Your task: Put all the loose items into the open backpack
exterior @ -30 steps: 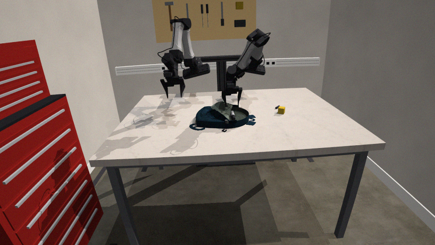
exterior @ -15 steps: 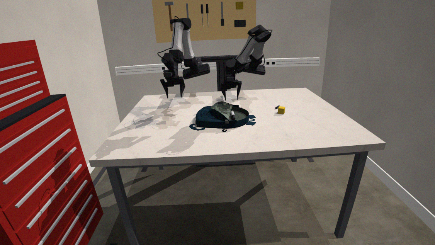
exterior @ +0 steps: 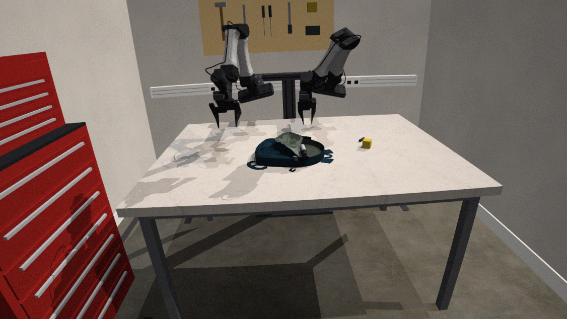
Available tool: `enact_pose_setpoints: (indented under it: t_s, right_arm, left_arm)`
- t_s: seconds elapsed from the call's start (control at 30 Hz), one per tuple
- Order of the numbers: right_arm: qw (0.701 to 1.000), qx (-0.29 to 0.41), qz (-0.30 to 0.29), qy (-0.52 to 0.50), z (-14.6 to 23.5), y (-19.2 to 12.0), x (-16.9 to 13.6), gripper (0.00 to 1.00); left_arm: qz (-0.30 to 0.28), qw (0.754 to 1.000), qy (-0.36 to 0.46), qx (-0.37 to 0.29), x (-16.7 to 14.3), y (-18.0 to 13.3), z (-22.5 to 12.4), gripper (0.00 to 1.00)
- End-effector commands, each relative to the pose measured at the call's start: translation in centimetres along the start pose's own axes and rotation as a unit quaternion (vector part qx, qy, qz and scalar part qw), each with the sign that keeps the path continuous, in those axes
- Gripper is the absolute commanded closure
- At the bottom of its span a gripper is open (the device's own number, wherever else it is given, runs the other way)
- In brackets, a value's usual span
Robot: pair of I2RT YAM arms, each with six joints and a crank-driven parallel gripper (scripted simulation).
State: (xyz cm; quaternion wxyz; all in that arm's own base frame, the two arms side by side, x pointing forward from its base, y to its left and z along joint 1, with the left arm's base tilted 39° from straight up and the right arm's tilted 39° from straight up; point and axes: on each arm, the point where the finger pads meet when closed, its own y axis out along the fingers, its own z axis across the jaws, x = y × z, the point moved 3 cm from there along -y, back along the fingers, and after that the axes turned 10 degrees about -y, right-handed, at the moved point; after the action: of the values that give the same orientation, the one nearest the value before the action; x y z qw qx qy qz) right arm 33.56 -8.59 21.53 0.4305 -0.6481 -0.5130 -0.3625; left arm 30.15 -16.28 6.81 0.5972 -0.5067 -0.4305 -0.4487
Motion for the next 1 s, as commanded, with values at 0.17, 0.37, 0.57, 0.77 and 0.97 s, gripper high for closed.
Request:
enact_pose_setpoints:
  t_s: [0.17, 0.37, 0.57, 0.77, 0.97]
  right_arm:
    - [1.000, -0.002, -0.009, -0.002, -0.1, -0.1, 0.6, 0.10]
    - [1.000, -0.002, -0.009, -0.002, -0.1, -0.1, 0.6, 0.10]
    - [1.000, -0.002, -0.009, -0.002, -0.1, -0.1, 0.6, 0.10]
    - [1.000, -0.002, -0.009, -0.002, -0.1, -0.1, 0.6, 0.10]
    - [1.000, -0.002, -0.009, -0.002, -0.1, -0.1, 0.6, 0.10]
  left_arm:
    - [0.011, 0.988, 0.113, -0.108, 1.6, -3.5, 7.6, 0.56]
    - [0.006, 0.975, 0.163, -0.151, 3.3, -5.1, 11.2, 0.56]
    - [-0.026, 0.966, 0.209, -0.151, 3.5, -7.8, 16.8, 0.56]
    - [-0.025, 0.965, 0.220, -0.140, 2.2, -8.6, 16.8, 0.56]
    - [0.016, 0.949, 0.244, -0.197, 2.5, -8.5, 16.9, 0.56]
